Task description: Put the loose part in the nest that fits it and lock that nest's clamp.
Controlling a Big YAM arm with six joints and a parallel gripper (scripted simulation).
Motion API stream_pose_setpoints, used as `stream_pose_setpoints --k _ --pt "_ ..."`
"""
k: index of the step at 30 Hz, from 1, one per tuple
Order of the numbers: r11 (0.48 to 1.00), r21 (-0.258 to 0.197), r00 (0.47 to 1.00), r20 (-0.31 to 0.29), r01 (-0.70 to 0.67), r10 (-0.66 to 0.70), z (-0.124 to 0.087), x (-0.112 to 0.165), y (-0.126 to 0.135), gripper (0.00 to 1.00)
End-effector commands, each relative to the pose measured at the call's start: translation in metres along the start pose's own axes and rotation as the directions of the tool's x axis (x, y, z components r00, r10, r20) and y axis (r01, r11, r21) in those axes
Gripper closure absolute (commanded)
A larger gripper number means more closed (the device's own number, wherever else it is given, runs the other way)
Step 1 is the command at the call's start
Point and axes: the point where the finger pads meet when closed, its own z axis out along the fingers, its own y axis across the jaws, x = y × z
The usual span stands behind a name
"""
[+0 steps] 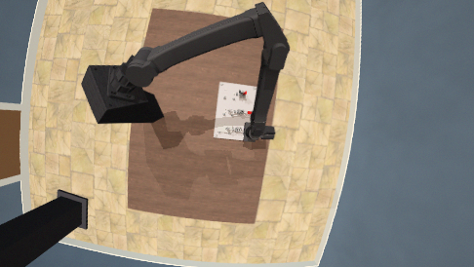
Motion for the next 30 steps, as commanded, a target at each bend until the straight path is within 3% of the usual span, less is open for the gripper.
stream_pose_setpoints --k 1,14,30 --pt "1.0 -0.009 0.999 0.027 0.02 -0.02 0.002 -0.015 0.012 1.0" --pt "1.0 -0.008 1.0 0.011 0.009 -0.008 0.01 -0.005 0.007 1.0" --pt "1.0 -0.008 0.999 0.029 0.021 -0.021 0.003 -0.015 0.012 1.0"
